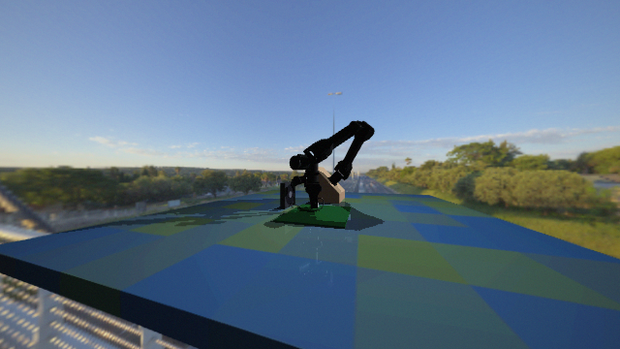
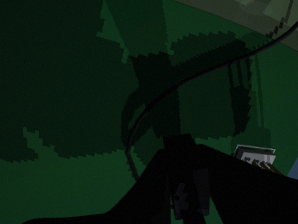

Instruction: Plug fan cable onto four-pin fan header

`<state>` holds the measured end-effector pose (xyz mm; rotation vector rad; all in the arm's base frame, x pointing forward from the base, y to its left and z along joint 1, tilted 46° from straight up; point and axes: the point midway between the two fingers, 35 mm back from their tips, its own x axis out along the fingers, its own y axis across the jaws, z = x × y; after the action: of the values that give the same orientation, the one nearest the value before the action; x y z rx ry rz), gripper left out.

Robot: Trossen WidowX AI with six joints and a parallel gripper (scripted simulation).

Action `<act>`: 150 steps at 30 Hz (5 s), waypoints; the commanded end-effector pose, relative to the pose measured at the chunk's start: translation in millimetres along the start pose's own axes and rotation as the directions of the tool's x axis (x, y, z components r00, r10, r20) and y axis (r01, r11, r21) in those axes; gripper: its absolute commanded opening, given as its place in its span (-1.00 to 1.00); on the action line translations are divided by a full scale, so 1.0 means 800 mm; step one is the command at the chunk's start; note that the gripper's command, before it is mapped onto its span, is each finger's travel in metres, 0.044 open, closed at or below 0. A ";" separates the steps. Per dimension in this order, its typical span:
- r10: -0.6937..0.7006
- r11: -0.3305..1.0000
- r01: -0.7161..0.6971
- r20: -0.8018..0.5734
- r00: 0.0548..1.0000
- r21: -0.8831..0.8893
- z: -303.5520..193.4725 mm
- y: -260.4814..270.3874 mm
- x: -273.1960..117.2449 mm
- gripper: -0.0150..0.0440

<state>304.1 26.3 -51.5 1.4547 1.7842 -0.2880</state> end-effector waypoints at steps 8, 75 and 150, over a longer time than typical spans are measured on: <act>0.016 1.000 -0.016 0.015 1.000 -0.009 0.004 0.002 -0.052 -0.49; 0.014 0.295 0.009 0.014 1.000 -0.956 -0.031 -0.069 -0.050 -0.49; 0.014 0.301 0.008 0.013 1.000 -0.953 -0.033 -0.071 -0.013 -0.49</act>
<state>242.4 16.5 -43.6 0.5076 1.4229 0.7236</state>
